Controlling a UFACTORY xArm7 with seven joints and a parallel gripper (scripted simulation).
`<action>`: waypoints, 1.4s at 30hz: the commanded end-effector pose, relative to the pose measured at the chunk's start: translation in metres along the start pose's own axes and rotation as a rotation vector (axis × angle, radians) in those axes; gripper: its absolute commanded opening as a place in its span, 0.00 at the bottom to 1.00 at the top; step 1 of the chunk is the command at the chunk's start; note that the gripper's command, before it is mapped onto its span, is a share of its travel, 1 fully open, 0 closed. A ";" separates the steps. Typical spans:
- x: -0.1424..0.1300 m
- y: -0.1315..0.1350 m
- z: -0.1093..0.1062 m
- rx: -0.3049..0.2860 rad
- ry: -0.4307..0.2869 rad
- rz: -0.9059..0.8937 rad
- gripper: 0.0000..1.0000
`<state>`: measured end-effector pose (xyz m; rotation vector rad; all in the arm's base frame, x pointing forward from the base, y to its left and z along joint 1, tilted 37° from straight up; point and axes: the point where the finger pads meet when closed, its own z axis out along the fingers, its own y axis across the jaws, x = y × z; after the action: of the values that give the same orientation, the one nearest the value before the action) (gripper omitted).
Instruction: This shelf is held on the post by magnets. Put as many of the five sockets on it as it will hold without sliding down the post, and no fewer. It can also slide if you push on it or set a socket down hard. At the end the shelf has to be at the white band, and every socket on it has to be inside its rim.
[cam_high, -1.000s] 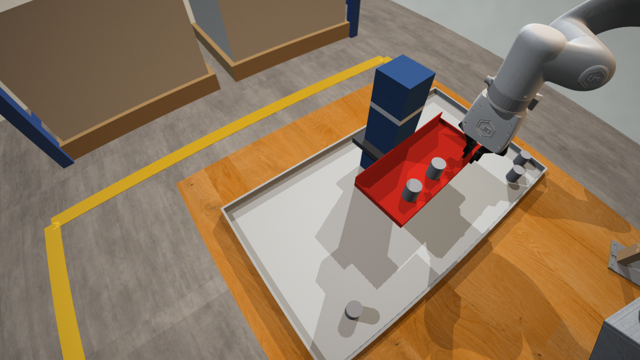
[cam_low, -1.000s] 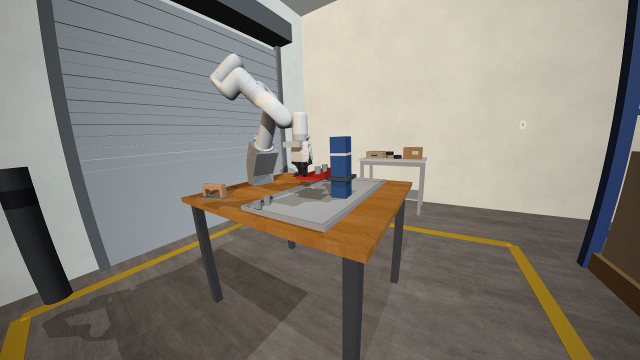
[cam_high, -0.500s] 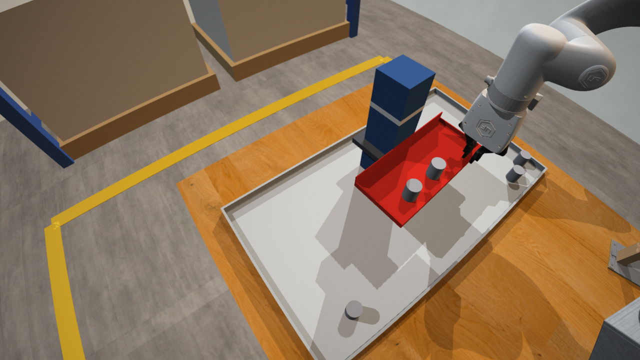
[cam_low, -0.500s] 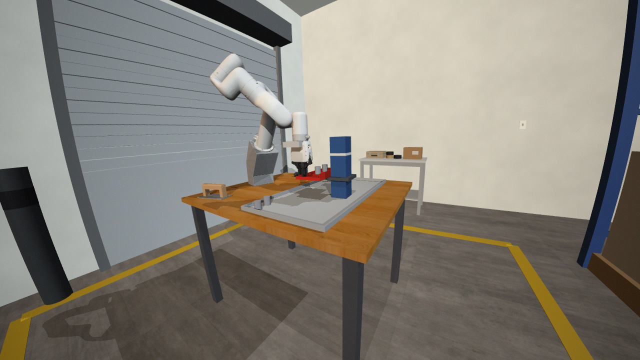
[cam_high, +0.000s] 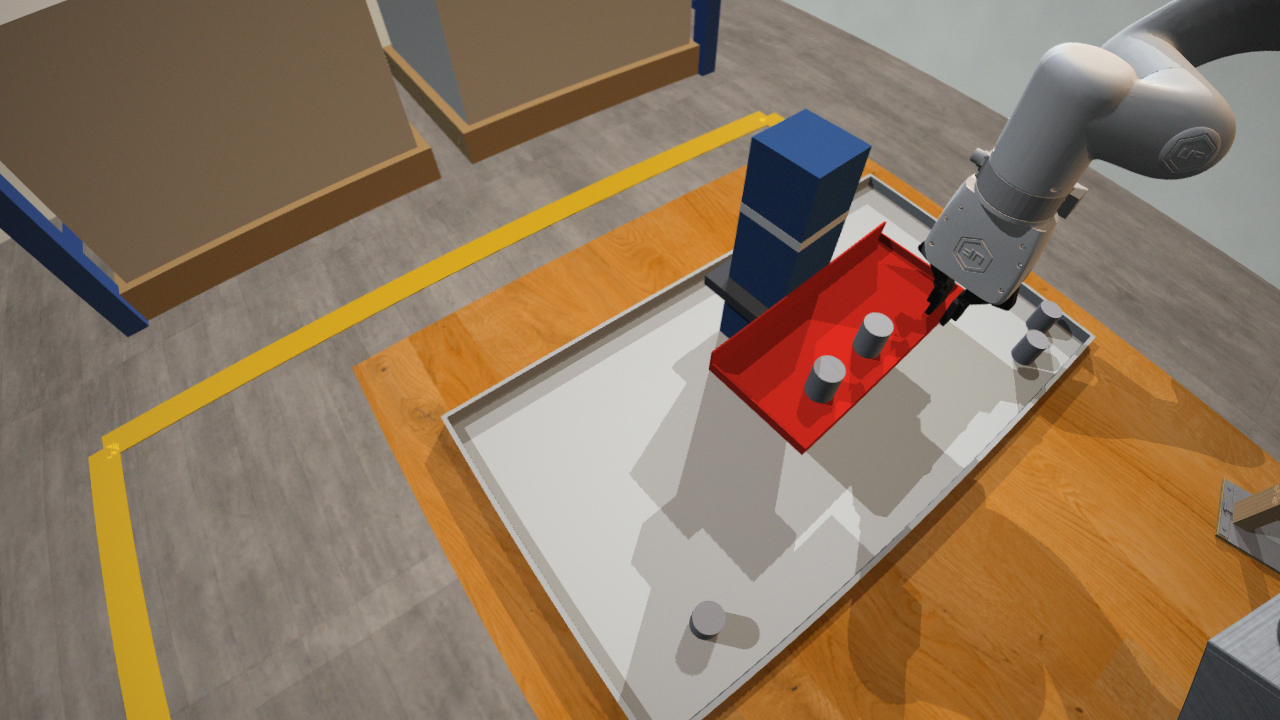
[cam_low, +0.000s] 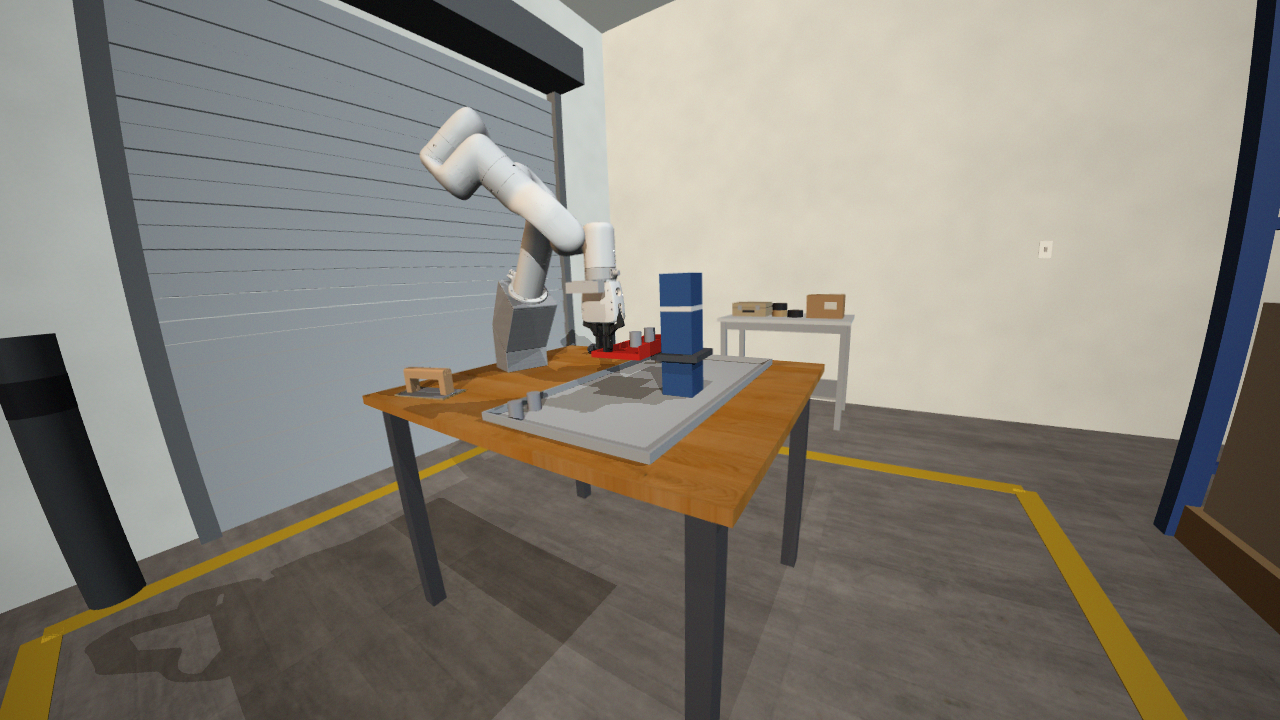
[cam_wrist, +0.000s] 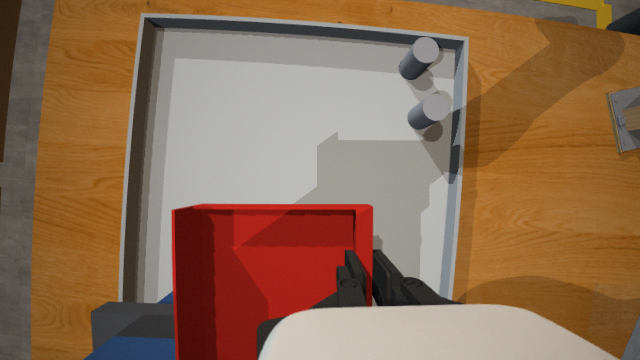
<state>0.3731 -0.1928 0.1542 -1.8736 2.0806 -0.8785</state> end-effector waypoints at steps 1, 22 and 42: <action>0.000 -0.001 -0.003 0.003 0.000 -0.001 0.00; 0.000 -0.001 -0.021 0.003 0.000 -0.001 0.00; 0.000 -0.001 -0.043 0.003 0.000 -0.001 0.00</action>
<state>0.3529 -0.1817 0.1849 -1.8737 2.0808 -0.8786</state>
